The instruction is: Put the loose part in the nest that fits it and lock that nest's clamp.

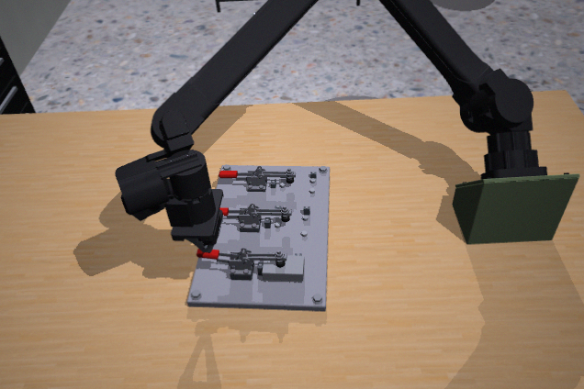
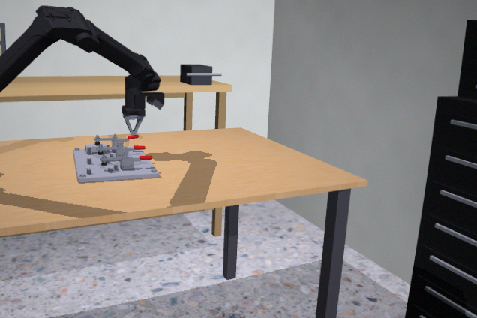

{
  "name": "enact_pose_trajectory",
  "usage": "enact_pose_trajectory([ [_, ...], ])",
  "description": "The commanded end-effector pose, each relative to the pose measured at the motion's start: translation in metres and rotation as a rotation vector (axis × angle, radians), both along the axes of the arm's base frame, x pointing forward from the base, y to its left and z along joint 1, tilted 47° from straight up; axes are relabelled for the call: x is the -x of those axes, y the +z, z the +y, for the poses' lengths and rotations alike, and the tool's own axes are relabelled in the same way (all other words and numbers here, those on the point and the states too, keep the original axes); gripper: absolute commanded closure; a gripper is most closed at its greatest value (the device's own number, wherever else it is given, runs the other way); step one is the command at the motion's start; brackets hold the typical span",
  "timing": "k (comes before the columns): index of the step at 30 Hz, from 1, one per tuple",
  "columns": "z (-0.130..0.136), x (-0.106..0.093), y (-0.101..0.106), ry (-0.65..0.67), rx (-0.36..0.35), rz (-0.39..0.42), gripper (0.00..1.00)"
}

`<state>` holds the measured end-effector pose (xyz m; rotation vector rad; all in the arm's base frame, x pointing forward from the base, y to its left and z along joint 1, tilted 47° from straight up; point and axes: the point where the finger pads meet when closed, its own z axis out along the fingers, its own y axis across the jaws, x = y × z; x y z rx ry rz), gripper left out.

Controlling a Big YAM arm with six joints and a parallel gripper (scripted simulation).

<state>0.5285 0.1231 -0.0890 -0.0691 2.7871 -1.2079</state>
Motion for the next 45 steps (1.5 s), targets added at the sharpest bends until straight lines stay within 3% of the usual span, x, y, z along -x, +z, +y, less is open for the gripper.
enact_pose_trajectory([
  [1, 0.0008, -0.0042, -0.0022, 0.006, -0.005, -0.011, 1.00],
  [45, 0.0021, -0.0063, -0.0010, 0.010, -0.008, -0.017, 1.00],
])
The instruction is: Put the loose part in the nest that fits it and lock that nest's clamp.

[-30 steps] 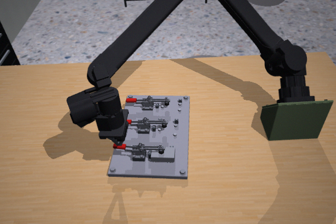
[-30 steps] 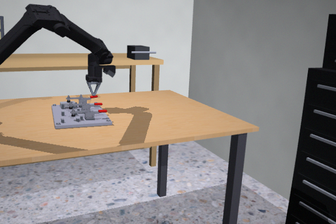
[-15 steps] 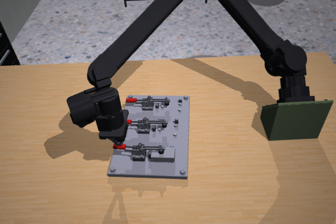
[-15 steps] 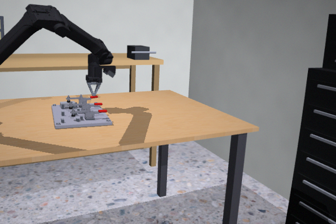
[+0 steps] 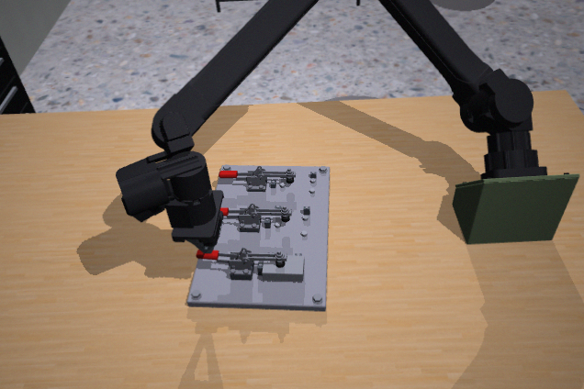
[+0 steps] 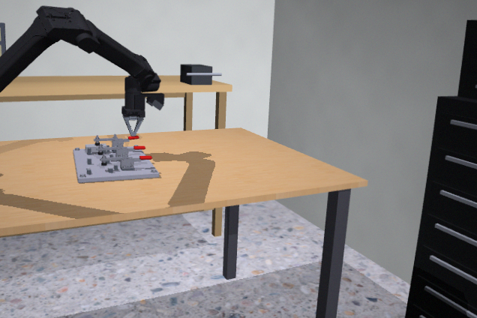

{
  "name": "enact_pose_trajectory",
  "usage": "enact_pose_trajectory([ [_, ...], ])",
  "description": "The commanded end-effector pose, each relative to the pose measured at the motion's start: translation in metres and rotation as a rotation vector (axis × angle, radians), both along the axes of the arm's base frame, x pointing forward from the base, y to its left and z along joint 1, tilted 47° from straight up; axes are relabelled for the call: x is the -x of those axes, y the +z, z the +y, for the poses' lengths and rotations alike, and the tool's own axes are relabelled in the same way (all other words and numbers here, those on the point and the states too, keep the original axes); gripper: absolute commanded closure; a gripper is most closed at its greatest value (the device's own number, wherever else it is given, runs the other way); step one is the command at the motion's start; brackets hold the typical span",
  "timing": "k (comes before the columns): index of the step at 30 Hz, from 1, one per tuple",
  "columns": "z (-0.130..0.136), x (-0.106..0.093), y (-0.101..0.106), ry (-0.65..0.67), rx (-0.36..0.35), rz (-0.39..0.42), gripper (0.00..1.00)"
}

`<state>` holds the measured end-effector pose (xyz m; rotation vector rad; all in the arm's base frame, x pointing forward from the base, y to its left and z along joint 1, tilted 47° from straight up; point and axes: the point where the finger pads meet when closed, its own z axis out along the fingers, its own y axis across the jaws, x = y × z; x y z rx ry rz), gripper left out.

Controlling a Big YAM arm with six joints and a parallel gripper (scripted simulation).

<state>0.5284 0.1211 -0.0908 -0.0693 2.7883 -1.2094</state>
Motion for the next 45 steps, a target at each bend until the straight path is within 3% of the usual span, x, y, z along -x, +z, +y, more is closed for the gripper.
enact_pose_trajectory([
  [1, 0.002, -0.006, 0.000, 0.009, -0.007, -0.015, 1.00],
  [45, -0.011, -0.004, -0.010, -0.008, -0.001, -0.002, 1.00],
])
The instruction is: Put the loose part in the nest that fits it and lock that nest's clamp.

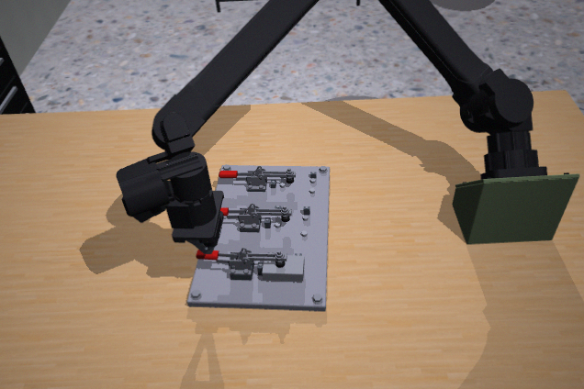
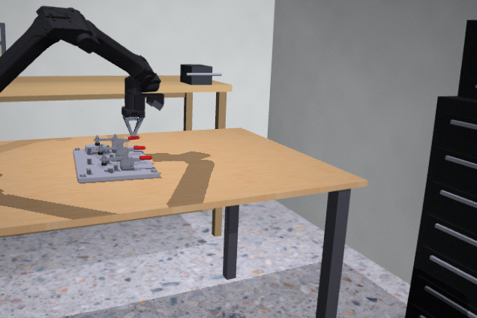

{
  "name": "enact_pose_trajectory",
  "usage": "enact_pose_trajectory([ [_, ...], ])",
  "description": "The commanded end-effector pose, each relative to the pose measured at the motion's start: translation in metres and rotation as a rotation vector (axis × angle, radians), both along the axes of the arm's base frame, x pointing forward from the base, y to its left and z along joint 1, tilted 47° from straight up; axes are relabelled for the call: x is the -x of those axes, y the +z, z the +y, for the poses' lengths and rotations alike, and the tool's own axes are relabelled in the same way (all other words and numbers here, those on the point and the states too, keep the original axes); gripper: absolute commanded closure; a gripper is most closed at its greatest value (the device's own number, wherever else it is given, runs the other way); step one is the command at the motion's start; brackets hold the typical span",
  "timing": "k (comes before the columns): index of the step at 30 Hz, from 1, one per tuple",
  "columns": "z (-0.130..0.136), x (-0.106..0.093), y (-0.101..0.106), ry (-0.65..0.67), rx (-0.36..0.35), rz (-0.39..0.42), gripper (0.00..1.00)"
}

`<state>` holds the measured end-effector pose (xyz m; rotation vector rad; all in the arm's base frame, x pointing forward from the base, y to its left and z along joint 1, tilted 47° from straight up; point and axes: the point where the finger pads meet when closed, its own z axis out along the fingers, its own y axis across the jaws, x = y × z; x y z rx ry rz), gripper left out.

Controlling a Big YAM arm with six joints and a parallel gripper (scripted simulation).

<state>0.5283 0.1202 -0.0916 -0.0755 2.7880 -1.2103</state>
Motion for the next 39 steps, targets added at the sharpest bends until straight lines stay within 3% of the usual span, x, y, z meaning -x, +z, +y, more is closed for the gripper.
enact_pose_trajectory([
  [1, -0.0101, -0.0040, -0.0089, -0.012, -0.002, -0.004, 1.00],
  [39, -0.0115, -0.0039, -0.0111, -0.012, -0.002, -0.002, 1.00],
])
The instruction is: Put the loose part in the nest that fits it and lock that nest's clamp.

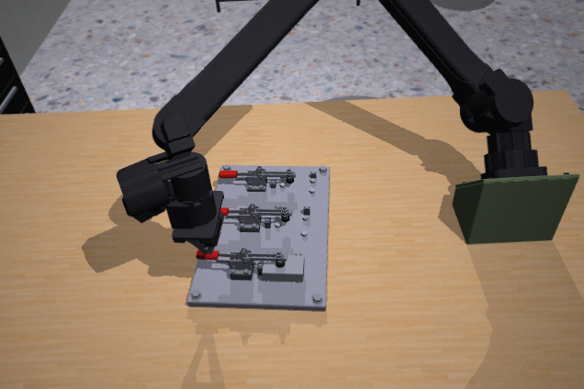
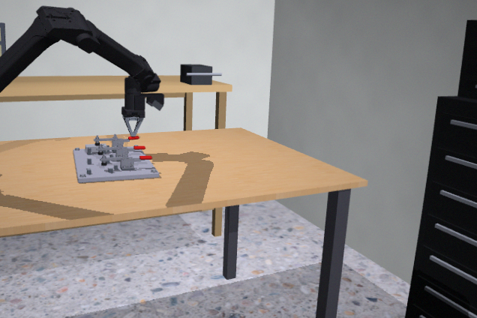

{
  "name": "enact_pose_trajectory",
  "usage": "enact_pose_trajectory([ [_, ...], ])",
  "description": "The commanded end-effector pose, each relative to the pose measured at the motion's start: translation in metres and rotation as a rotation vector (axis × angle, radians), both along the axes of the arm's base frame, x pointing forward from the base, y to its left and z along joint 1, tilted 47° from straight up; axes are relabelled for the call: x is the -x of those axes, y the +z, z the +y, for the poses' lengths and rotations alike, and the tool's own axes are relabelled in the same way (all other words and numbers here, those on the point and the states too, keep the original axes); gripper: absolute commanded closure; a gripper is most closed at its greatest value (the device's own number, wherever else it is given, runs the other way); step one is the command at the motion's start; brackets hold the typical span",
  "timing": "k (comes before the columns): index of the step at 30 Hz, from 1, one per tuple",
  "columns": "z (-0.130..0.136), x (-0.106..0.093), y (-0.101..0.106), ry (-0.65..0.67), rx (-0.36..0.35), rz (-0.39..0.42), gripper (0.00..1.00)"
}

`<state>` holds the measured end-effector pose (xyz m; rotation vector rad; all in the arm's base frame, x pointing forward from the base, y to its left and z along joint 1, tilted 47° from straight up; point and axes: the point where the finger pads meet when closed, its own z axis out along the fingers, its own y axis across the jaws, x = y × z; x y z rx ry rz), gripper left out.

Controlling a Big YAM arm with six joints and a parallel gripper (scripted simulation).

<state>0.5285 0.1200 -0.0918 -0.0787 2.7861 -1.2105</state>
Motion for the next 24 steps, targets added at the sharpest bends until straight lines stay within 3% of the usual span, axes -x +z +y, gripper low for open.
enact_pose_trajectory([
  [1, -0.0113, -0.0038, -0.0109, -0.014, -0.003, -0.001, 1.00],
  [24, -0.0125, -0.0037, -0.0121, -0.013, -0.003, 0.001, 1.00],
])
